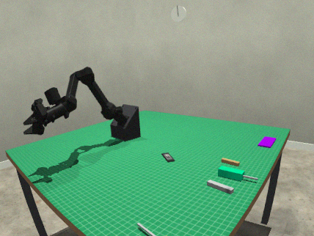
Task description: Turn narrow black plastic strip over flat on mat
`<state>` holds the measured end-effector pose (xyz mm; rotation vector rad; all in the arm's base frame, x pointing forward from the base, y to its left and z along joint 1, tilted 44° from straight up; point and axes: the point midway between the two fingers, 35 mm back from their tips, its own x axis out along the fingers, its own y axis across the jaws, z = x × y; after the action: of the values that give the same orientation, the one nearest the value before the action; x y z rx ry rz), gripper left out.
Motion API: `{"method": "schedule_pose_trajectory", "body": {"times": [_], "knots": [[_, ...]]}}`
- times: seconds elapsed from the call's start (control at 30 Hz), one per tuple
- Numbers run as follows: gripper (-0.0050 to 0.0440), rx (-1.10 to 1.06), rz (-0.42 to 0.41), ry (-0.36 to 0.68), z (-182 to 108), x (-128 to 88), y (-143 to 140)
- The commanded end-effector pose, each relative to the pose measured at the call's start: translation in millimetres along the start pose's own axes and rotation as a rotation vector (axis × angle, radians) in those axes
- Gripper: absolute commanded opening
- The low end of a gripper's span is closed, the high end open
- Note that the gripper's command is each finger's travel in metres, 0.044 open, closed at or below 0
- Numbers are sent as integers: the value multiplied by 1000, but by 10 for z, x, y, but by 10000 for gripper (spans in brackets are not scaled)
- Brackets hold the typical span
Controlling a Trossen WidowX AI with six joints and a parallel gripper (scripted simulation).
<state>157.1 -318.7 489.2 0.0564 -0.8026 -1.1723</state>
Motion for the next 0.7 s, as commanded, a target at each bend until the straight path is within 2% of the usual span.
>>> {"method": "schedule_pose_trajectory", "body": {"times": [0.0, 0.1, 0.17, 0.23, 0.43, 0.67], "knots": [[440, -65, 25, 55, -66, -308, 92], [440, -149, 38, 151, -324, -582, 150], [440, -149, 38, 151, -324, -582, 150], [440, -198, 41, 213, -489, -755, 202], [440, -375, 69, 421, -1041, -1348, 348], [440, -611, 111, 694, -1763, -2145, 593]]}}
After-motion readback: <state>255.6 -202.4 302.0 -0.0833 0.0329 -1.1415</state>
